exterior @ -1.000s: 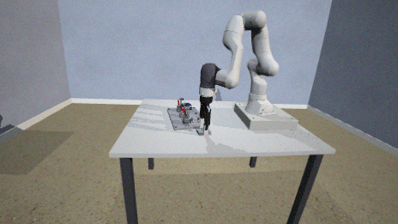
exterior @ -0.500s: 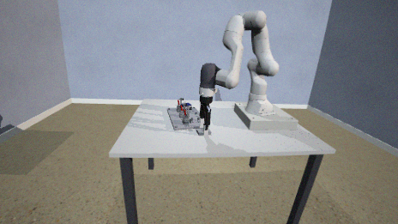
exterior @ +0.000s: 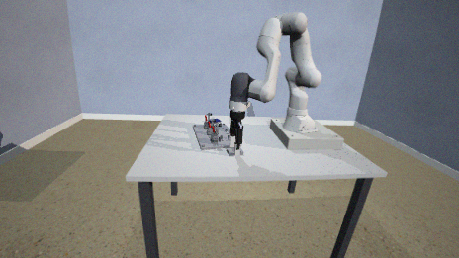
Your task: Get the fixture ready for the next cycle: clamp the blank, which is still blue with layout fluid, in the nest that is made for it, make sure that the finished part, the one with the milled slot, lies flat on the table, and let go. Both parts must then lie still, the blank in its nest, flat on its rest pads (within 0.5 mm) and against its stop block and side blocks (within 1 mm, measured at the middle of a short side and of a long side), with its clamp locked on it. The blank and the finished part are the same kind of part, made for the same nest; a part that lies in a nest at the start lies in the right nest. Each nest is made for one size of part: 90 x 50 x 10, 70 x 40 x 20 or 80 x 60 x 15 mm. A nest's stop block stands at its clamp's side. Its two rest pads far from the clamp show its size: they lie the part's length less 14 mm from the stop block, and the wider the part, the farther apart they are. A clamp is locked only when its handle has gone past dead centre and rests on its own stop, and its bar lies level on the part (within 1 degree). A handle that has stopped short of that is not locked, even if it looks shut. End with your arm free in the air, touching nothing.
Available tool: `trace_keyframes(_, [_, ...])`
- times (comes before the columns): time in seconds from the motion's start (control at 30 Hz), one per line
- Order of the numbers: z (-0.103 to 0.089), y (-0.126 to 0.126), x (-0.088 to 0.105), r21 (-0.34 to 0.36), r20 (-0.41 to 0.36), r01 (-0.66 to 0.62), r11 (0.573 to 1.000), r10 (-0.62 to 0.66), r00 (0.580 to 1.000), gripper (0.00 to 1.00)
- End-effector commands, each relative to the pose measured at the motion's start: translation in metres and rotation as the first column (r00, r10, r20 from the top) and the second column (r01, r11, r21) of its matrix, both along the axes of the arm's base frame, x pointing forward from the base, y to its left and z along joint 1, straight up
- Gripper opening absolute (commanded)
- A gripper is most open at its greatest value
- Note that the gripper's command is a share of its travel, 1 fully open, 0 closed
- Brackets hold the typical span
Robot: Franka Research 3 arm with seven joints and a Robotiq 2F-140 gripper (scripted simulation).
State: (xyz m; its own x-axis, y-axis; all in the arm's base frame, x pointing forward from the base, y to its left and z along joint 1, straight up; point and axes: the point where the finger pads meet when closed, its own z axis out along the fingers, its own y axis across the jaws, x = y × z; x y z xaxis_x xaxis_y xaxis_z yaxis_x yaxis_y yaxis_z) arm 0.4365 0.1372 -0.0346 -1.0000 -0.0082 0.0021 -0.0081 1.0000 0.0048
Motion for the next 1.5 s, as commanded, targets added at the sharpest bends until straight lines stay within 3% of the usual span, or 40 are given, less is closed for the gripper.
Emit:
trace_keyframes(0.0, [0.0, 0.0, 0.001, 0.0, 0.002, 0.003, 1.0, -0.003, 1.0, 0.54])
trace_keyframes(0.23, [0.011, 0.0, 0.001, 0.0, 0.002, 0.003, 1.0, -0.003, 1.0, 0.54])
trace_keyframes(0.6, [0.078, 0.0, 0.001, 0.0, 0.002, 0.003, 1.0, -0.003, 1.0, 0.54])
trace_keyframes(0.83, [0.097, 0.0, 0.001, 0.0, 0.002, 0.003, 1.0, -0.003, 1.0, 0.54])
trace_keyframes(1.33, [0.1, 0.0, 0.001, 0.0, 0.002, 0.003, 1.0, -0.003, 1.0, 0.54])
trace_keyframes(1.37, [0.1, 0.0, 0.001, 0.0, 0.002, 0.003, 1.0, -0.003, 1.0, 0.58])
trace_keyframes(1.47, [0.1, 0.0, 0.001, 0.0, 0.002, 0.003, 1.0, -0.003, 1.0, 0.58])
